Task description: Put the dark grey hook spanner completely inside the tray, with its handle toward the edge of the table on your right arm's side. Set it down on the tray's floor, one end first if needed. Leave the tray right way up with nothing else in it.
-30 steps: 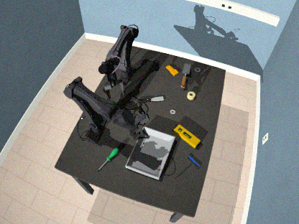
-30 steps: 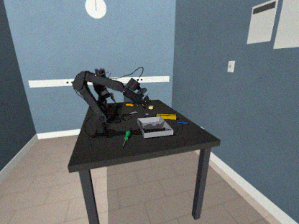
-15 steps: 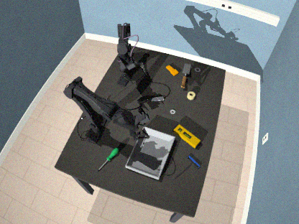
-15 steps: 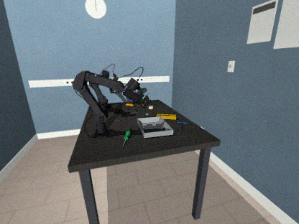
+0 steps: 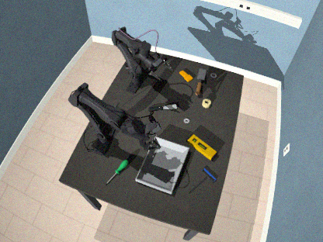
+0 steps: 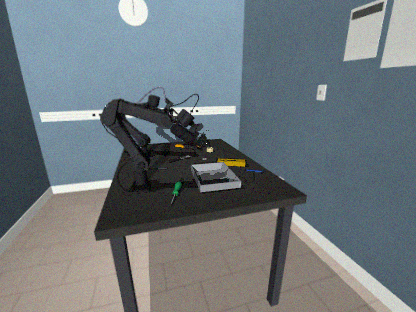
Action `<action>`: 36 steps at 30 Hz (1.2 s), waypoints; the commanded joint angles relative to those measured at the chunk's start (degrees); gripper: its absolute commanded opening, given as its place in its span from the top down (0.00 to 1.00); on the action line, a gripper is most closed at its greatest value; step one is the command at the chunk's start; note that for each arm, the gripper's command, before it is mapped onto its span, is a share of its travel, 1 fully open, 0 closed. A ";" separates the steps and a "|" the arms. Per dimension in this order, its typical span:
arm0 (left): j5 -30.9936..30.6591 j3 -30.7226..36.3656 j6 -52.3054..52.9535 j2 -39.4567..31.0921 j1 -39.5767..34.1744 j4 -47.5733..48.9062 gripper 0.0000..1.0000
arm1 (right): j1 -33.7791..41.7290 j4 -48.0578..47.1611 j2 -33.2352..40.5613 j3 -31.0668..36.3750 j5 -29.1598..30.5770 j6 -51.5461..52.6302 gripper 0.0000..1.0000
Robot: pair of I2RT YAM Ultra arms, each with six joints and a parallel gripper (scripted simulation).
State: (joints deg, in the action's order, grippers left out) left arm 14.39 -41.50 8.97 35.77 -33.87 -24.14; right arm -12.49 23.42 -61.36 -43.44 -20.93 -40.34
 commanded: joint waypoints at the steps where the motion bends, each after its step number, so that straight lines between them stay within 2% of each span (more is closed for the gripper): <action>1: -6.08 -3.73 -0.49 1.61 6.95 8.12 0.00 | 1.79 10.15 3.76 0.65 -0.88 -2.82 0.00; 6: -10.25 -7.49 -3.03 6.60 19.80 13.69 0.00 | 7.56 22.52 10.24 0.72 1.18 -4.54 0.00; 8: -10.25 -7.49 -3.03 6.60 19.80 13.69 0.00 | 7.56 22.52 10.24 0.72 1.18 -4.54 0.00; 10: -13.10 -10.40 -4.95 11.11 25.87 17.99 0.00 | 12.36 28.65 14.03 -0.06 3.23 -3.01 0.00; 14: -14.82 -14.10 -7.38 16.75 31.12 21.85 0.00 | 20.67 33.79 17.86 -0.32 6.10 0.49 0.00; 22: -14.49 -18.37 -9.18 22.84 33.92 24.67 0.00 | 38.25 37.46 21.04 -0.63 10.61 10.18 0.00; 25: -14.48 -18.56 -9.21 23.10 34.00 24.75 0.00 | 40.44 37.84 21.17 -0.68 11.16 11.52 0.00; 36: -14.41 -19.20 -9.32 24.01 34.21 25.09 0.00 | 66.54 40.31 19.11 -1.43 16.59 26.82 0.00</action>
State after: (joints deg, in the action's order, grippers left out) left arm 0.64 -58.37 0.60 59.22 -0.45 -3.55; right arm 49.82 60.31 -41.60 -42.94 -6.63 -19.20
